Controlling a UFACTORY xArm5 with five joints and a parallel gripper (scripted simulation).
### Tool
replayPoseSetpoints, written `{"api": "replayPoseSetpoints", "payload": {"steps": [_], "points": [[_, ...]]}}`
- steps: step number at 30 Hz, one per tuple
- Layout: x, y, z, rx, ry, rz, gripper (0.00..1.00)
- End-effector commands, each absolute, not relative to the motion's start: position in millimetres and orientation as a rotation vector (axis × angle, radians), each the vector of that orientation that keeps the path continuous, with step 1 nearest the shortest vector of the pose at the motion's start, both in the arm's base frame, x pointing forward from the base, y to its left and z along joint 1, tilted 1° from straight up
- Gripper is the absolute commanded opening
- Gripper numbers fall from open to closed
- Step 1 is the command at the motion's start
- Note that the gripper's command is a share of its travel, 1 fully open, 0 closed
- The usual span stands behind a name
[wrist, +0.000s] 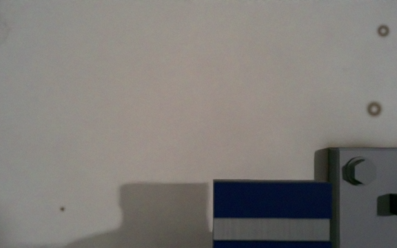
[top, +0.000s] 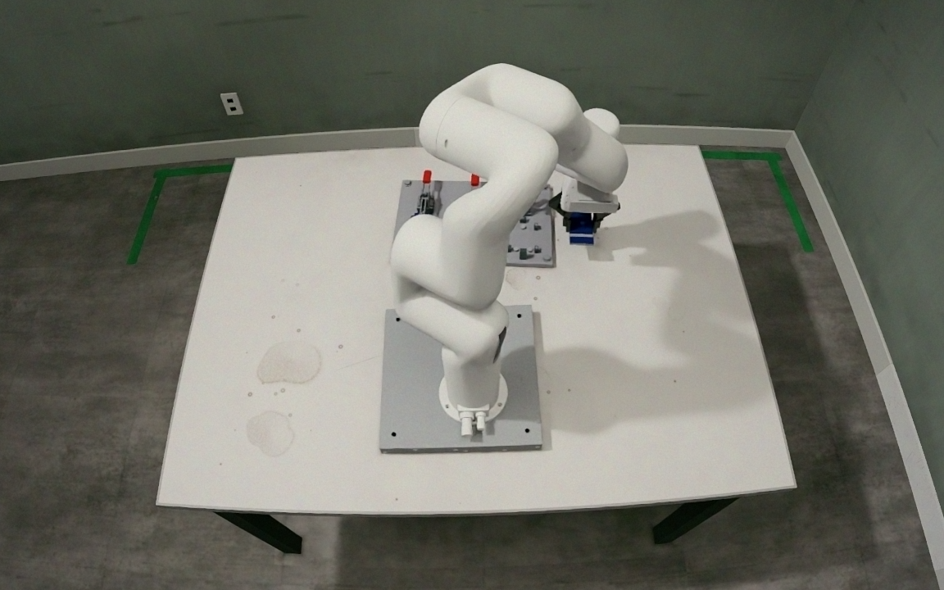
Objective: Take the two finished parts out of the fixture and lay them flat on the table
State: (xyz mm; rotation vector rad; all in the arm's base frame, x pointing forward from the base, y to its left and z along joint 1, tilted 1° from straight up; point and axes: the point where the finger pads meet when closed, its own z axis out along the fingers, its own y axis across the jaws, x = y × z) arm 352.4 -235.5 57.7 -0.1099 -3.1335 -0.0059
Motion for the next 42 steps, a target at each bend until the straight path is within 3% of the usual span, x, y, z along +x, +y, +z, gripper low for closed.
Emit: {"api": "replayPoseSetpoints", "payload": {"steps": [1,23,42], "points": [[354,-236,50,-0.11,-3.137,-0.003,0.0],[354,-236,5,-0.11,-3.137,-0.003,0.0],[354,-236,-3,-0.11,-3.137,-0.003,0.0]]}}
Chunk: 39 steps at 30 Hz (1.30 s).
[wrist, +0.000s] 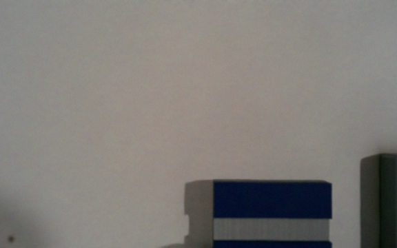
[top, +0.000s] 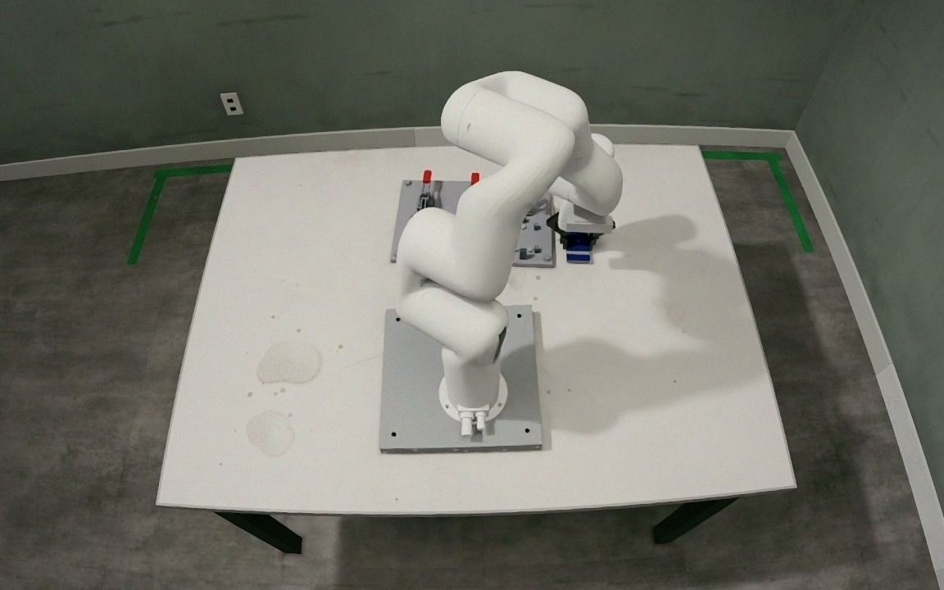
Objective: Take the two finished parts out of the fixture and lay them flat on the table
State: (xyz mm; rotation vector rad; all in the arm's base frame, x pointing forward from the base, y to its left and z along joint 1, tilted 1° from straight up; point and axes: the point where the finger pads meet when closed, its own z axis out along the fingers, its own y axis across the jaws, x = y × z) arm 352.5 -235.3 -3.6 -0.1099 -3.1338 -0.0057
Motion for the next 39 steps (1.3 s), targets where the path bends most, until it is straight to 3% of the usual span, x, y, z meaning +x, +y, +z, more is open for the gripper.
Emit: {"api": "replayPoseSetpoints", "payload": {"steps": [1,39], "points": [[353.7,-236.0,-2.7,-0.11,-3.137,-0.003,0.0],[353.7,-236.0,-6.4,-0.11,-3.137,-0.003,0.0]]}}
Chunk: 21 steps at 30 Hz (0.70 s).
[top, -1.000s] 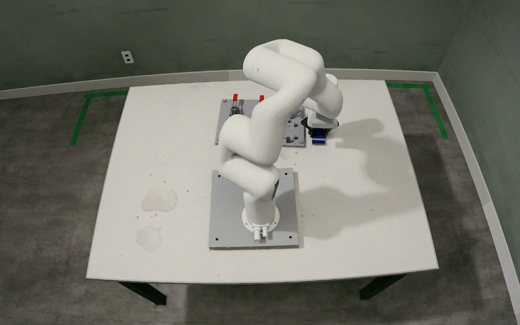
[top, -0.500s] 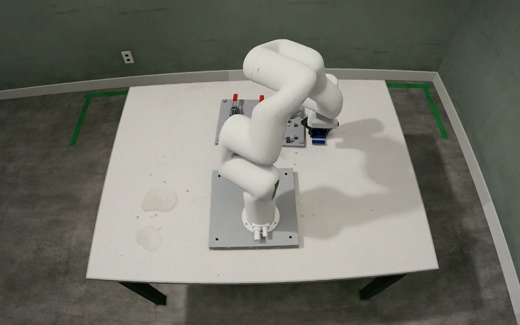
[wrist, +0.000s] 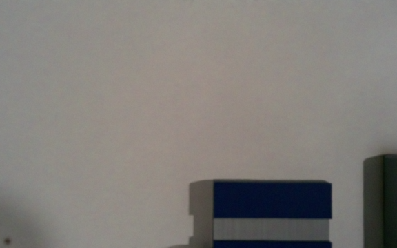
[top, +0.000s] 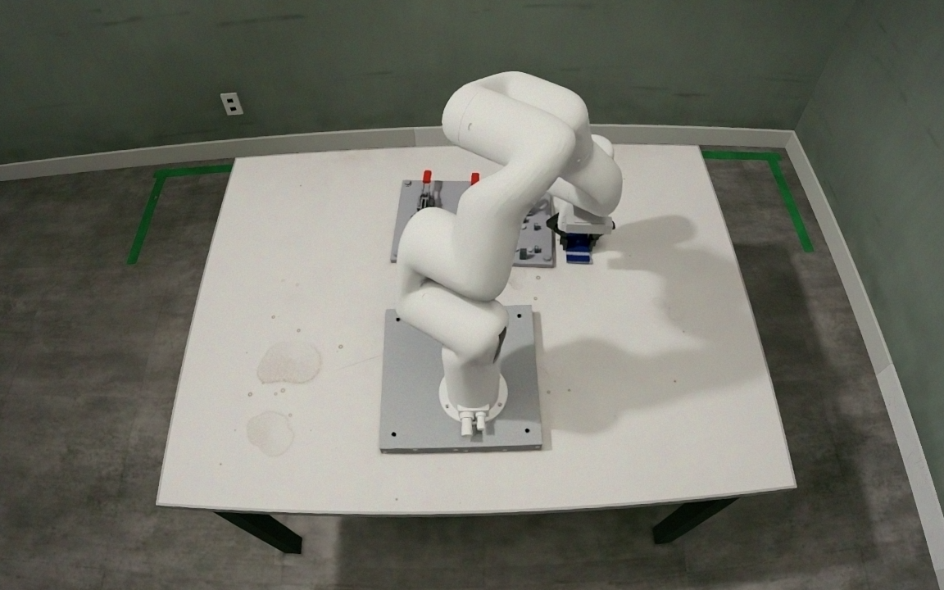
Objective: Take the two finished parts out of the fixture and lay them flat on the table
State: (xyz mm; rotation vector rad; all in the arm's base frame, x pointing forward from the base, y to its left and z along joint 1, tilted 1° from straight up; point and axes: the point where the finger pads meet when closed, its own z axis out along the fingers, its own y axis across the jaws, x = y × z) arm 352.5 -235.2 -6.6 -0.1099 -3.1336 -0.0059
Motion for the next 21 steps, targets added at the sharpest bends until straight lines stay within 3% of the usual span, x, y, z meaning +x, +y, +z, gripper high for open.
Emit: {"api": "replayPoseSetpoints", "payload": {"steps": [1,21], "points": [[353.7,-236.0,-6.4,-0.11,-3.137,-0.003,0.0],[353.8,-236.0,-10.0,-0.11,-3.137,-0.003,0.0]]}}
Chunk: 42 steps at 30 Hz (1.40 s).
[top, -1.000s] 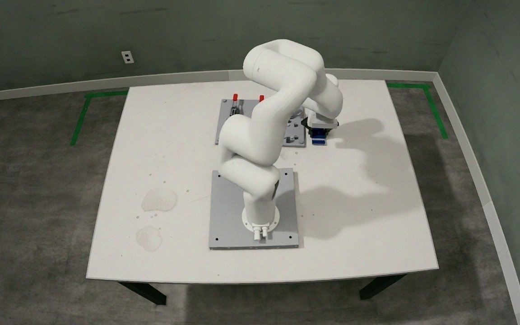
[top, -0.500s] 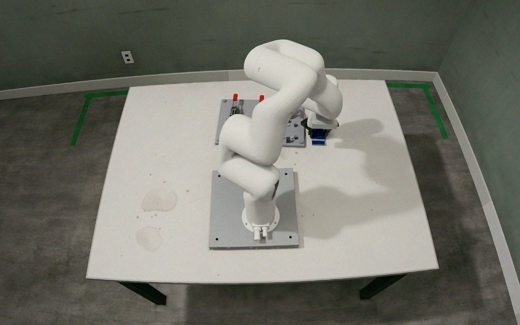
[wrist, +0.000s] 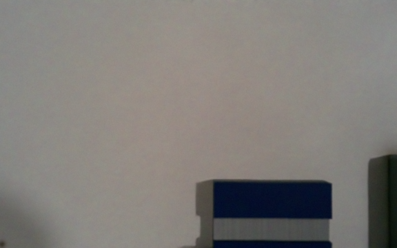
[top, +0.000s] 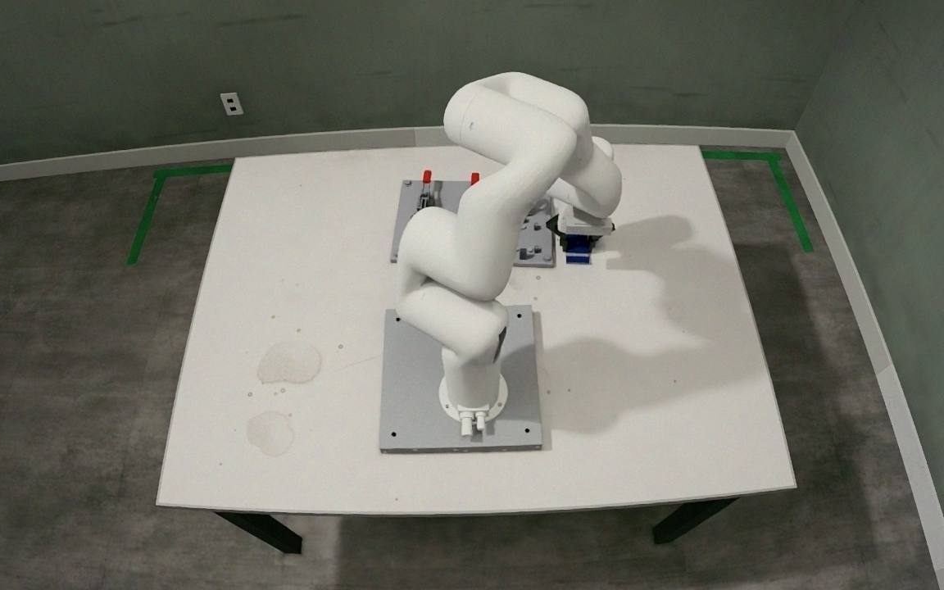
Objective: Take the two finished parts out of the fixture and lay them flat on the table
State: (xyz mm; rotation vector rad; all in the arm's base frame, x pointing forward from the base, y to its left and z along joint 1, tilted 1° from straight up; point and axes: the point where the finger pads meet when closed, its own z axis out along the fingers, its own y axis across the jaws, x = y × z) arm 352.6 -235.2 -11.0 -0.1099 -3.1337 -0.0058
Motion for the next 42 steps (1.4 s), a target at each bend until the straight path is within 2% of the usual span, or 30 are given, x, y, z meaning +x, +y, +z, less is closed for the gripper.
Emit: {"api": "replayPoseSetpoints", "payload": {"steps": [1,11,12,42], "points": [[353.8,-236.0,-10.0,-0.11,-3.137,-0.003,0.0],[353.8,-236.0,-10.0,-0.11,-3.137,-0.003,0.0],[353.8,-236.0,-10.0,-0.11,-3.137,-0.003,0.82],[353.8,-236.0,-9.9,-0.11,-3.137,-0.003,0.82]]}}
